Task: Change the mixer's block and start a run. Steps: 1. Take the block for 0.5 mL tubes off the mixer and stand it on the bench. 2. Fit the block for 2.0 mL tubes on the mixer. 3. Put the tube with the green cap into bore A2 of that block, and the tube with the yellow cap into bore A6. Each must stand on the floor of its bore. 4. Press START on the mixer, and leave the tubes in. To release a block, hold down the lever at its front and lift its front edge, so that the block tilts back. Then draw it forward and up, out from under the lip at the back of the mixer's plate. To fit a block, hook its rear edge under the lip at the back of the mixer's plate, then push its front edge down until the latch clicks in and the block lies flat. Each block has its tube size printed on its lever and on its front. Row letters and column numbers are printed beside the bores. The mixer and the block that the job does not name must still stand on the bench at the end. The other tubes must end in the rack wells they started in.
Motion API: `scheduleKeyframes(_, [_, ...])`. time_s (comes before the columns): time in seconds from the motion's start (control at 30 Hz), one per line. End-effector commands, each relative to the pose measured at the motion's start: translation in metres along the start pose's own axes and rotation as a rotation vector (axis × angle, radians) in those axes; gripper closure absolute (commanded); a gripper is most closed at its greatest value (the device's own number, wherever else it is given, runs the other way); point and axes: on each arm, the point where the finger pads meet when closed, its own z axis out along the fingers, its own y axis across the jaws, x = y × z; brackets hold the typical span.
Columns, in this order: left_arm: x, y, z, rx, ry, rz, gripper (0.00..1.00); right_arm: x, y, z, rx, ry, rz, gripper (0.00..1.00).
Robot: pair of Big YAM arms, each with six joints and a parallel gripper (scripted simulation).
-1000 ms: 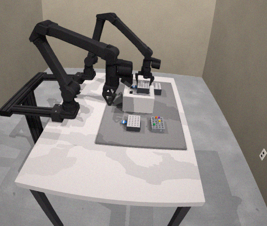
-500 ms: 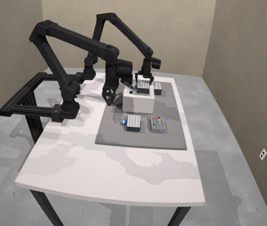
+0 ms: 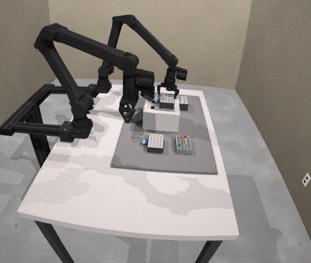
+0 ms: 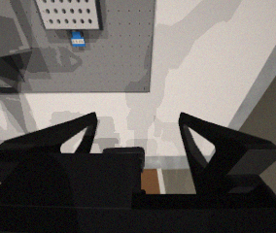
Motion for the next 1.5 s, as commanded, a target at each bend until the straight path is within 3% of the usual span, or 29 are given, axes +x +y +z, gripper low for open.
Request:
scheduleKeyframes(0.0, [-0.003,0.018,-0.015,-0.074,-0.018,0.015,0.00,-0.021,-0.006,-0.021,0.012,-0.071,0.004,0.00])
scheduleKeyframes(0.5, [-0.011,0.030,-0.038,-0.092,-0.021,0.034,0.00,-0.008,-0.004,-0.013,0.008,-0.031,0.002,0.00])
scheduleKeyframes(0.97, [-0.011,0.012,-0.021,-0.041,-0.018,0.020,0.00,-0.004,-0.003,-0.002,0.007,-0.026,0.002,0.00])
scheduleKeyframes(1.47, [-0.019,0.026,-0.042,-0.083,-0.025,0.037,0.00,-0.019,-0.006,-0.018,0.013,-0.067,0.005,0.00])
